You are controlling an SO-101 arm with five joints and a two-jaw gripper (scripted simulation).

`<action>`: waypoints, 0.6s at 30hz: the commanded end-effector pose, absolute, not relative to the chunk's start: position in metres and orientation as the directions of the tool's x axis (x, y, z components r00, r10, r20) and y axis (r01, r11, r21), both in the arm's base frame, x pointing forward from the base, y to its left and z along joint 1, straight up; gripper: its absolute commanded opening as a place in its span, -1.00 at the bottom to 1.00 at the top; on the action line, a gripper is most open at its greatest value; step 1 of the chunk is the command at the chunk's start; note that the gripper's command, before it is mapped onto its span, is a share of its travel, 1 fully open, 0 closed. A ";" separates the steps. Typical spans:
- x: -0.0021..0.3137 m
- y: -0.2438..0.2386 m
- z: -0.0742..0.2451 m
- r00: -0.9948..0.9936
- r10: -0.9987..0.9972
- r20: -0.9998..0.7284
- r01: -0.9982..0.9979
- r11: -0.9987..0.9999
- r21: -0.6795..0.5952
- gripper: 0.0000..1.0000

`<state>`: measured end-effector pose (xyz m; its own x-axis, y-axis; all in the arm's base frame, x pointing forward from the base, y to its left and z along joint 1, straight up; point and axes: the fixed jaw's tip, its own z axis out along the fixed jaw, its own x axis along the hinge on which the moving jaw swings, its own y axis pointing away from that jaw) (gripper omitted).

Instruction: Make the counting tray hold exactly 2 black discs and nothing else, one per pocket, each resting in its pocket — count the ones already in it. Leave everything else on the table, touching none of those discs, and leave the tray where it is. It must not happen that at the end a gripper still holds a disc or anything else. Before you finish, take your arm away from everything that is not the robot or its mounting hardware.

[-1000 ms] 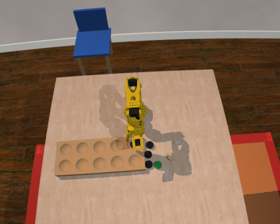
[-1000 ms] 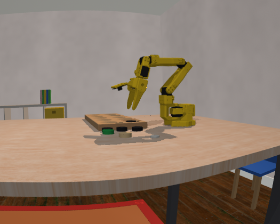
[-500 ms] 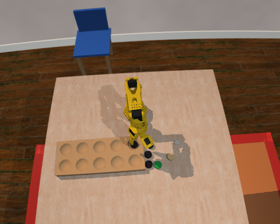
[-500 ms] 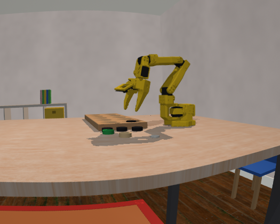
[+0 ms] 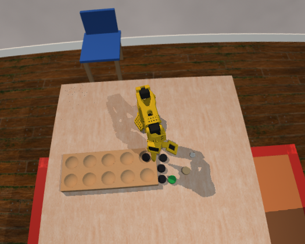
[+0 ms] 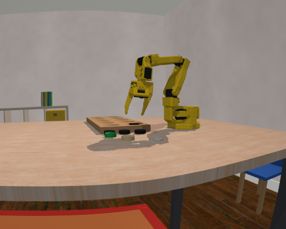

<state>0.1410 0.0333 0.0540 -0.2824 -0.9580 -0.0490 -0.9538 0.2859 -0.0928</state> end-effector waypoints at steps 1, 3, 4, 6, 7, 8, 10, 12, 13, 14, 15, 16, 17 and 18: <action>0.148 0.039 0.063 -0.120 -0.991 -0.054 -0.982 0.127 -0.142 -0.47; 0.148 0.040 0.062 -0.072 -0.996 -0.046 -0.987 0.078 -0.138 -0.47; 0.148 0.041 0.062 -0.024 -0.999 -0.039 -0.990 0.029 -0.134 -0.47; 0.147 0.042 0.061 0.066 -0.997 -0.026 -0.990 -0.063 -0.126 -0.47; 0.147 0.043 0.061 0.109 -0.994 -0.021 -0.987 -0.106 -0.121 -0.47; 0.147 0.044 0.061 0.150 -0.989 -0.016 -0.982 -0.147 -0.117 -0.47; 0.147 0.045 0.060 0.224 -0.974 -0.008 -0.969 -0.222 -0.108 -0.47; 0.146 0.046 0.060 0.290 -0.957 -0.002 -0.952 -0.288 -0.100 -0.47; 0.146 0.047 0.059 0.318 -0.948 0.001 -0.944 -0.317 -0.096 -0.47; 0.146 0.048 0.059 0.345 -0.939 0.003 -0.935 -0.344 -0.093 -0.47; 0.146 0.048 0.059 0.369 -0.930 0.005 -0.926 -0.368 -0.090 -0.47; 0.146 0.048 0.059 0.390 -0.921 0.006 -0.917 -0.389 -0.086 -0.47; 0.146 0.049 0.059 0.409 -0.912 0.008 -0.909 -0.409 -0.084 -0.47; 0.146 0.049 0.059 0.409 -0.912 0.008 -0.909 -0.409 -0.084 -0.47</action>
<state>0.1379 0.0441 0.0496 0.3451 -0.9385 0.0022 -0.9383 -0.3451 -0.0226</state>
